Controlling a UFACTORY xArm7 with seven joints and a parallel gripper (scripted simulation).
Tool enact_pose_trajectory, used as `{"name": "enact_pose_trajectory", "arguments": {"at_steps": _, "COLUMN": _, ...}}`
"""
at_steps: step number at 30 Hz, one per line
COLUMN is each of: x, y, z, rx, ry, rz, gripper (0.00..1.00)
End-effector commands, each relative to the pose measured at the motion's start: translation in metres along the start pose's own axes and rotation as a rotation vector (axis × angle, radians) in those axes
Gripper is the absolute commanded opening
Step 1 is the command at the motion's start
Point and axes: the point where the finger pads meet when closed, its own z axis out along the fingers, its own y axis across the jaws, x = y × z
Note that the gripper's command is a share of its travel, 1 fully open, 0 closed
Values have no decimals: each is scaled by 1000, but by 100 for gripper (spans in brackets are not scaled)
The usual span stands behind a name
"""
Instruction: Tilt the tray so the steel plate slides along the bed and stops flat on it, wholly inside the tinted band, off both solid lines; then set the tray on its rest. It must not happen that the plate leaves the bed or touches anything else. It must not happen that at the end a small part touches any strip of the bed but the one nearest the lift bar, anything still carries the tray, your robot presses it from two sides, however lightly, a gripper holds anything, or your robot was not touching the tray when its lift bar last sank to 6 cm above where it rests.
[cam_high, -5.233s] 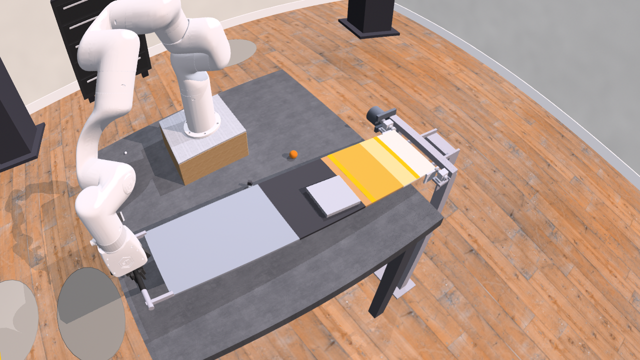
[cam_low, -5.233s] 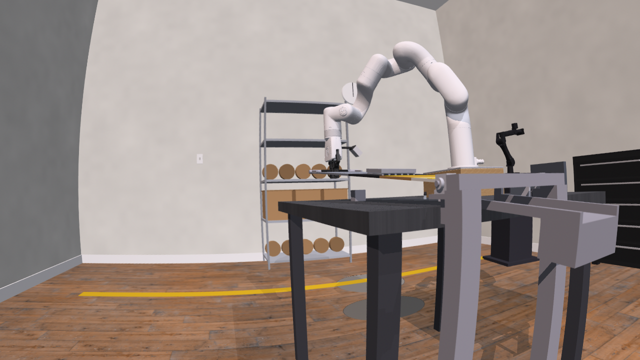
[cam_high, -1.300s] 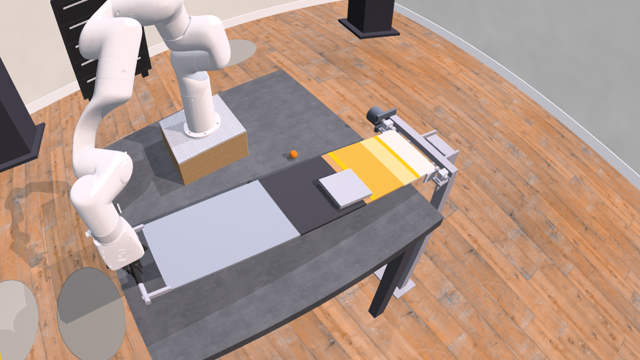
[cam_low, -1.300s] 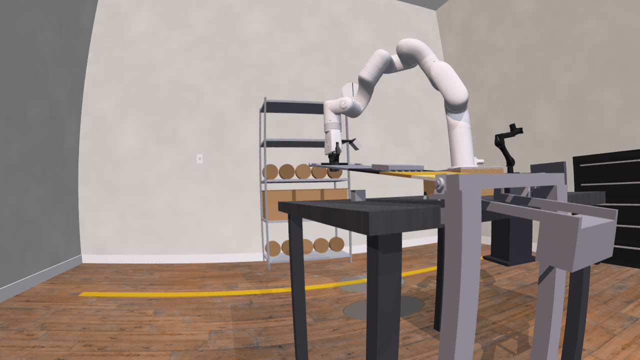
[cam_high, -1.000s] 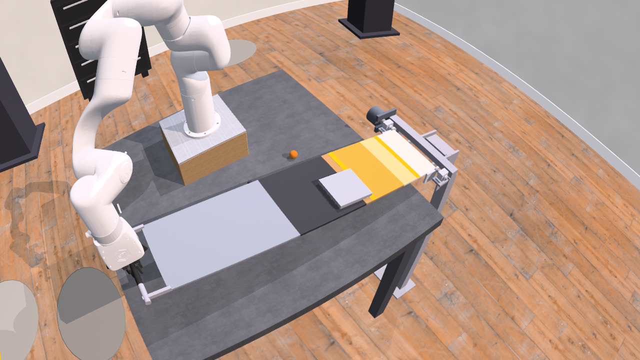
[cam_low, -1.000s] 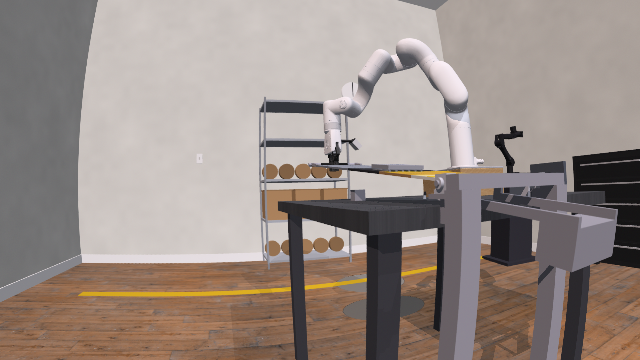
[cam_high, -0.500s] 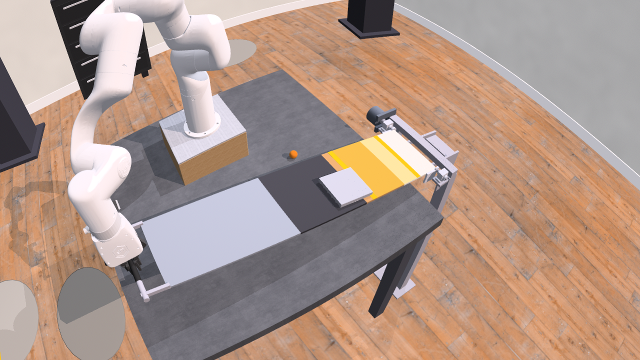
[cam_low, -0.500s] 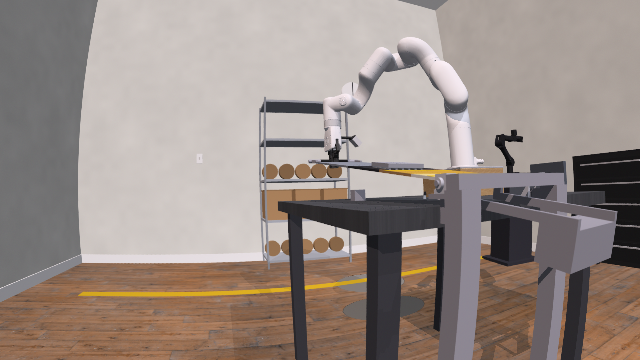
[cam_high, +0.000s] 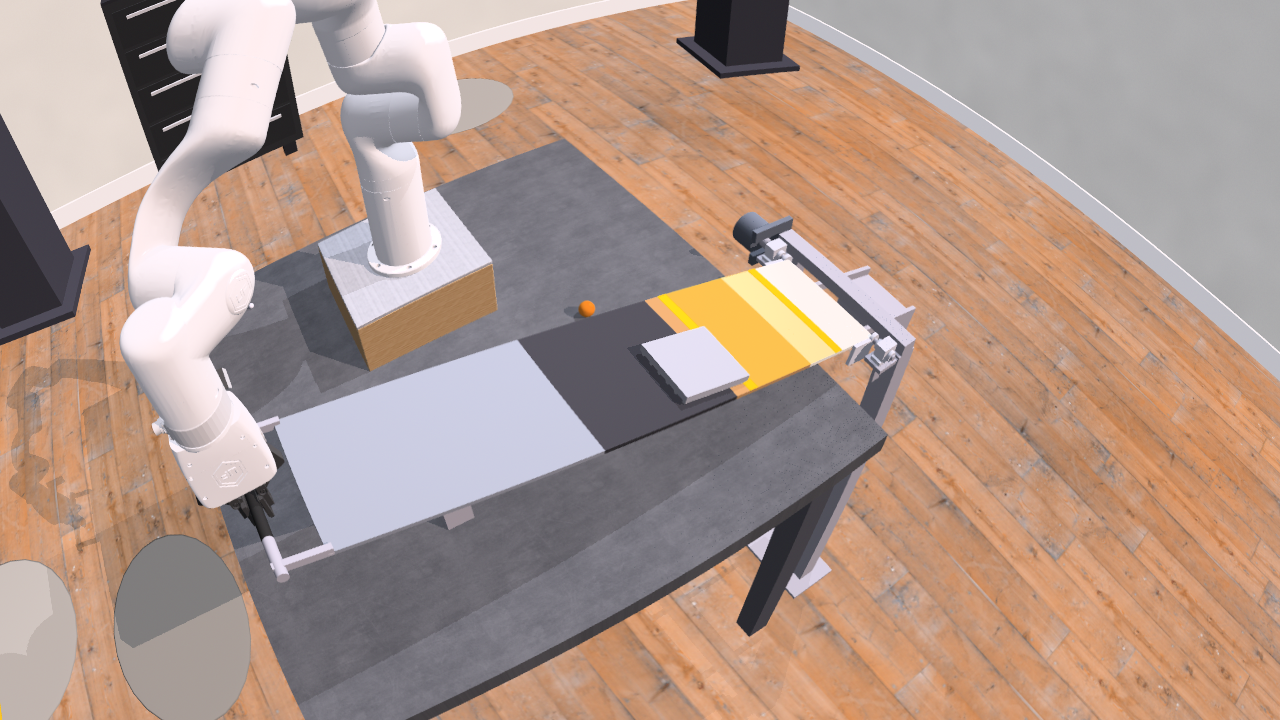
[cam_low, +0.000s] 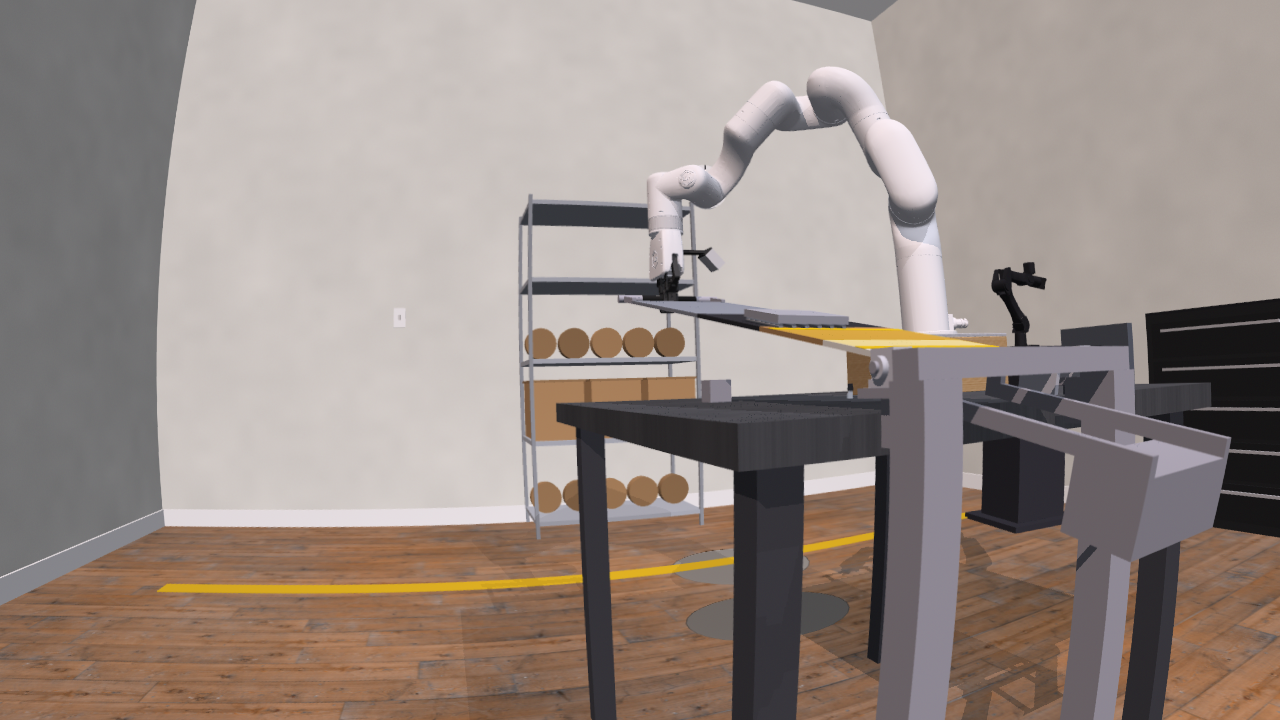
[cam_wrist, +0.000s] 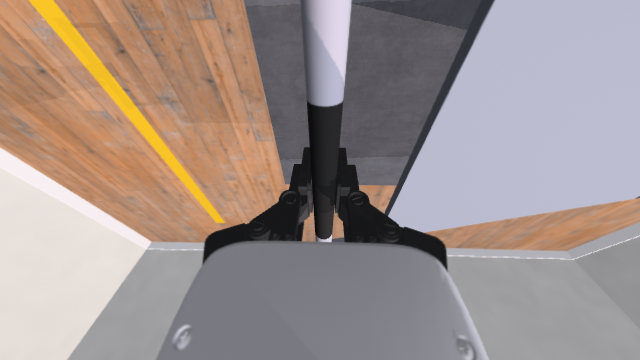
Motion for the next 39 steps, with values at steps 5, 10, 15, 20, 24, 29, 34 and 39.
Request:
{"name": "enact_pose_trajectory", "arguments": {"at_steps": 5, "x": -1, "y": -9, "z": 44, "rx": 3, "ry": -4, "rz": -1, "gripper": 0}}
{"name": "enact_pose_trajectory", "arguments": {"at_steps": 10, "x": -1, "y": -10, "z": 51, "rx": 3, "ry": -4, "rz": -1, "gripper": 0}}
{"name": "enact_pose_trajectory", "arguments": {"at_steps": 15, "x": -1, "y": -9, "z": 47, "rx": 3, "ry": -4, "rz": -1, "gripper": 0}}
{"name": "enact_pose_trajectory", "arguments": {"at_steps": 20, "x": -1, "y": -8, "z": 42, "rx": 3, "ry": -4, "rz": -1, "gripper": 0}}
{"name": "enact_pose_trajectory", "arguments": {"at_steps": 24, "x": -1, "y": -8, "z": 38, "rx": 3, "ry": -4, "rz": -1, "gripper": 0}}
{"name": "enact_pose_trajectory", "arguments": {"at_steps": 29, "x": -1, "y": -7, "z": 31, "rx": 3, "ry": -4, "rz": -1, "gripper": 0}}
{"name": "enact_pose_trajectory", "arguments": {"at_steps": 34, "x": -1, "y": -7, "z": 31, "rx": 3, "ry": -4, "rz": -1, "gripper": 0}}
{"name": "enact_pose_trajectory", "arguments": {"at_steps": 39, "x": -1, "y": -7, "z": 30, "rx": 3, "ry": -4, "rz": -1, "gripper": 0}}
